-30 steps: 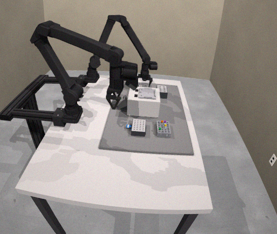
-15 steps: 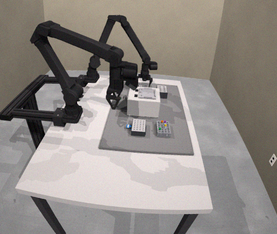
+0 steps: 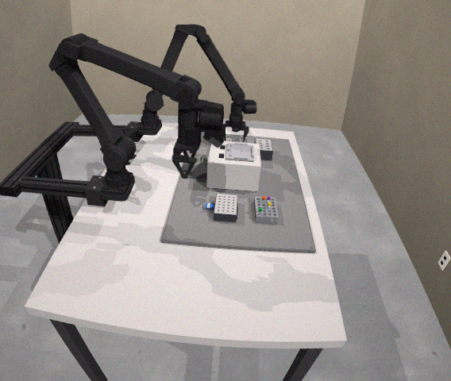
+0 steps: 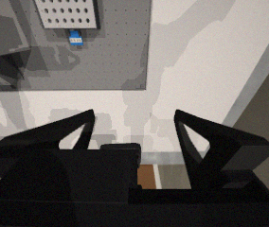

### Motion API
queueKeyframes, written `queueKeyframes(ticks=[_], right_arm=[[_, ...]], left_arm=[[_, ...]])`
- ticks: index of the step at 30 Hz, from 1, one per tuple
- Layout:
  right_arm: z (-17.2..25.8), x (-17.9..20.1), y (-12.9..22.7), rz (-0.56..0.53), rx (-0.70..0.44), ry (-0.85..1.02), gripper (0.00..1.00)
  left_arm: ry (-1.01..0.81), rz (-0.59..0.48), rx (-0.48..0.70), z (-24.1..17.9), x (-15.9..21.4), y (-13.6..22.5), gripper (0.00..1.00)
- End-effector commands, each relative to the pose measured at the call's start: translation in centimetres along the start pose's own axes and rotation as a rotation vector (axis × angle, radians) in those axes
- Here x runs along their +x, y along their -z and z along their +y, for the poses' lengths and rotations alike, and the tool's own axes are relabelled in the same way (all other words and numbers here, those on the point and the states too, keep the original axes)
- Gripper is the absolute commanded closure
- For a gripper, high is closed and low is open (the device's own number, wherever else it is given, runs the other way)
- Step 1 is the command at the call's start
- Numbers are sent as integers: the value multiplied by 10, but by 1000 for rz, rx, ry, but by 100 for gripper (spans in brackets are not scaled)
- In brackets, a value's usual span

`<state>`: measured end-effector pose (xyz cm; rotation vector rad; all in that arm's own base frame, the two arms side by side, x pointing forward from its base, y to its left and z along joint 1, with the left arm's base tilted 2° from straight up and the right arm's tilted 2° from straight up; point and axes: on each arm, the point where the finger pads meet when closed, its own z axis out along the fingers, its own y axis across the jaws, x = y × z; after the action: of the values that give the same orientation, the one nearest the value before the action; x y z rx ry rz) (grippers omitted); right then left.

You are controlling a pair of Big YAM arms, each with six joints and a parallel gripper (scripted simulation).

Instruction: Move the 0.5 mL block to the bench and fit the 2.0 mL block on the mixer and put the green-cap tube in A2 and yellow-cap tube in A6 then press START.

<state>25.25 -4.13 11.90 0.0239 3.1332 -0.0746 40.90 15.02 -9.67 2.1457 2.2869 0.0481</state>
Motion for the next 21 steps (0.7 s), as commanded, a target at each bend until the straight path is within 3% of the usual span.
queueKeyframes(ticks=[1, 21], right_arm=[[-5, -17, 15, -47, 5, -19, 0], [-4, -13, 11, -35, 2, -20, 0]], left_arm=[[-13, -3, -1, 1, -2, -5, 0], [-11, 6, -29, 7, 1, 6, 0]])
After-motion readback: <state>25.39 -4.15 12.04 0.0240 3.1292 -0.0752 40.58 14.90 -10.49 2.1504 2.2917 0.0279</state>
